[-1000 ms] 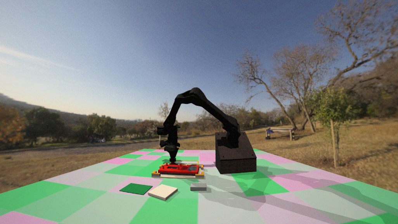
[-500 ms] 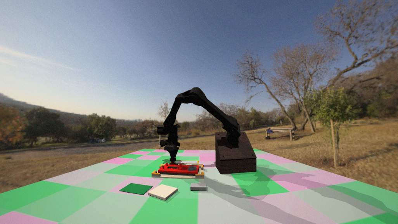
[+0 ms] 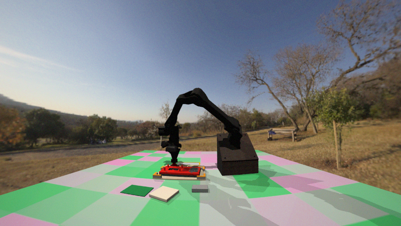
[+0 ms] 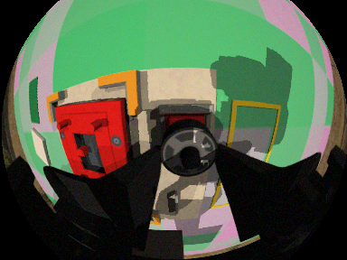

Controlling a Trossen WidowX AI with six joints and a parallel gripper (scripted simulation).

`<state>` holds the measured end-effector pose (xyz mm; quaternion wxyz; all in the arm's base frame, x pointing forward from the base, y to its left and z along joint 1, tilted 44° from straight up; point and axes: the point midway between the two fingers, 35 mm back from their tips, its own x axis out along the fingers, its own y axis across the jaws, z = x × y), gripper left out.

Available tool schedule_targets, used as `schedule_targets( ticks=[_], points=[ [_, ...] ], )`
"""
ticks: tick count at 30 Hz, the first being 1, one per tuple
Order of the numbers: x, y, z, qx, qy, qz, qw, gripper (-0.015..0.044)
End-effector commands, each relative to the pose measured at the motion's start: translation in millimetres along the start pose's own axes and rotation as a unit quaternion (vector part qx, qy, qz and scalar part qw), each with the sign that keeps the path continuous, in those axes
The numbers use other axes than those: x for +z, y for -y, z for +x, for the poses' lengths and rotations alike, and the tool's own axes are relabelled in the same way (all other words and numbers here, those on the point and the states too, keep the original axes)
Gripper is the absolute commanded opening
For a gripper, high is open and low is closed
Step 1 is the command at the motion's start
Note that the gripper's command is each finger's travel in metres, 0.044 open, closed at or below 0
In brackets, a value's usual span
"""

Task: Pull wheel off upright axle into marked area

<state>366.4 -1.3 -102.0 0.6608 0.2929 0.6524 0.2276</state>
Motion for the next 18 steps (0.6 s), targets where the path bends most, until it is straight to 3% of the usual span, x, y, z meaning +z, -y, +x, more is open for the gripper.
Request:
schedule_targets(
  ticks=[1,18],
  points=[
    [0.8,0.5,-6.1,0.000,0.004,0.001,1.000,0.0000],
    [0.8,0.6,-11.7,0.000,0.005,0.002,1.000,0.0000]
  ],
)
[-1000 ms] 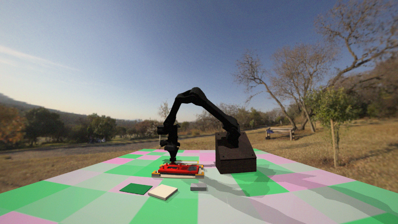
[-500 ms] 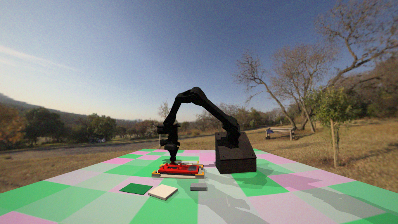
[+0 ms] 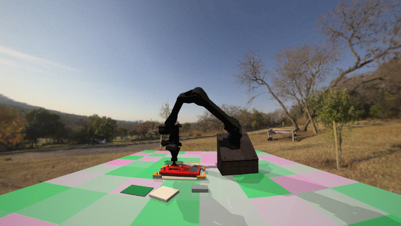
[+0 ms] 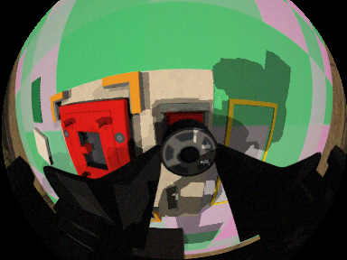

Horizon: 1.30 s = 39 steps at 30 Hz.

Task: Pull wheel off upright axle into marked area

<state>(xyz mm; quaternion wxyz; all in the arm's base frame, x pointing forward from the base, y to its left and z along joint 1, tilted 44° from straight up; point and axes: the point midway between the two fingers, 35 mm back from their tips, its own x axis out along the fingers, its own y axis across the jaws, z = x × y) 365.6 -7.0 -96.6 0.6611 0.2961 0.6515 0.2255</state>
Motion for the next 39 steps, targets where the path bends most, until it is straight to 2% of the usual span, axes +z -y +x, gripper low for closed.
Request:
schedule_targets(
  ticks=[1,39],
  points=[
    [1.3,0.1,-4.2,0.000,0.003,-0.002,1.000,0.0000],
    [1.0,0.4,-16.9,0.000,0.006,-0.001,1.000,0.0000]
  ],
)
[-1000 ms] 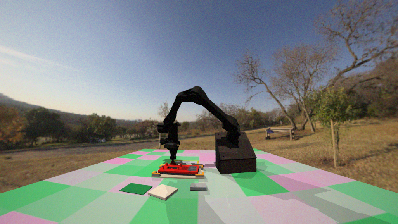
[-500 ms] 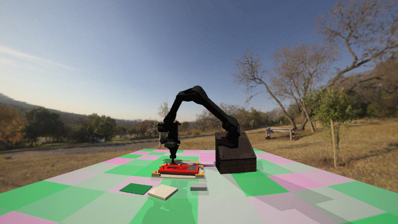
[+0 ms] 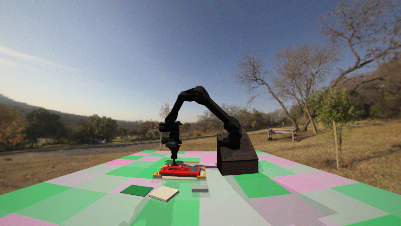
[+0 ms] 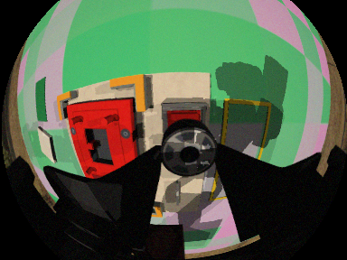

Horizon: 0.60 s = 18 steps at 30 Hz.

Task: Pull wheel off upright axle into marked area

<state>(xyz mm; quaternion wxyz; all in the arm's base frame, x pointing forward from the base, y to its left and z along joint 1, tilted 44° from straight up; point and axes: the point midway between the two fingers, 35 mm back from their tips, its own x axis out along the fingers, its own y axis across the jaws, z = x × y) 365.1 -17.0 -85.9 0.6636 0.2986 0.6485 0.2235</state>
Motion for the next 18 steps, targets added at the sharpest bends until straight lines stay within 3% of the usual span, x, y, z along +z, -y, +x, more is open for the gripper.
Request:
schedule_targets(
  ticks=[1,18],
  points=[
    [0.7,0.3,-2.6,-0.001,0.002,-0.002,1.000,0.0000],
    [0.5,0.4,-8.3,-0.001,0.003,-0.001,1.000,0.0000]
  ],
)
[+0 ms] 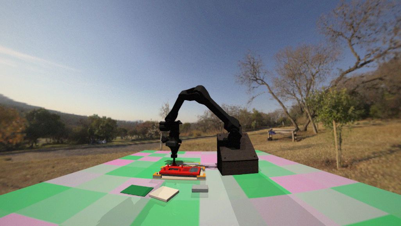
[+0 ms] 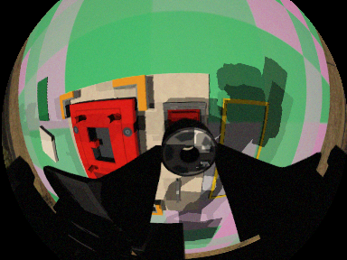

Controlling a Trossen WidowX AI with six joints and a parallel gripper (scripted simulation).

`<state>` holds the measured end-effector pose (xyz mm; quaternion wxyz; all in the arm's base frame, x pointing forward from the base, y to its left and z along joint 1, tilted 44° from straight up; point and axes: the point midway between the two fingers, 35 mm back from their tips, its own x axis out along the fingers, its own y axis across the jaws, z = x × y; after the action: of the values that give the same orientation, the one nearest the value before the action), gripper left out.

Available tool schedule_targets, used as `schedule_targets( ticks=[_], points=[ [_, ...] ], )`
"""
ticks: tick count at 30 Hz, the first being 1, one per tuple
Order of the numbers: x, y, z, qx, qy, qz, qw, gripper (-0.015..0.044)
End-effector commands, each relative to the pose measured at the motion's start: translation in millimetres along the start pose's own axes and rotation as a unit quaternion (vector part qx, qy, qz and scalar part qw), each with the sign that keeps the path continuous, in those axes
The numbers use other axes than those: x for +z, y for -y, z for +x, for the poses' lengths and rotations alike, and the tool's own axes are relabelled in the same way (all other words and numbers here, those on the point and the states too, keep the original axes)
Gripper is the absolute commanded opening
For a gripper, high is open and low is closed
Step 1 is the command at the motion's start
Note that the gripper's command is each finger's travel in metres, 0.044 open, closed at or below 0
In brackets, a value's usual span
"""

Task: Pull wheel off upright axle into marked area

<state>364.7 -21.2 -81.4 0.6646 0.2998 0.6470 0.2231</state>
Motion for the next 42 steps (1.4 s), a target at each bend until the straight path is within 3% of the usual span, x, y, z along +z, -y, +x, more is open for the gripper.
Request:
schedule_targets(
  ticks=[1,12,32,42],
  points=[
    [0.5,0.5,-2.4,-0.001,0.001,-0.002,1.000,0.0000],
    [-4.7,-0.6,-39.9,-0.002,0.002,-0.002,1.000,0.0000],
    [-59.9,93.7,-41.5,-0.005,0.001,-0.001,1.000,0.0000],
    [-62.5,96.9,-24.6,-0.005,0.001,-0.001,1.000,0.0000]
  ],
)
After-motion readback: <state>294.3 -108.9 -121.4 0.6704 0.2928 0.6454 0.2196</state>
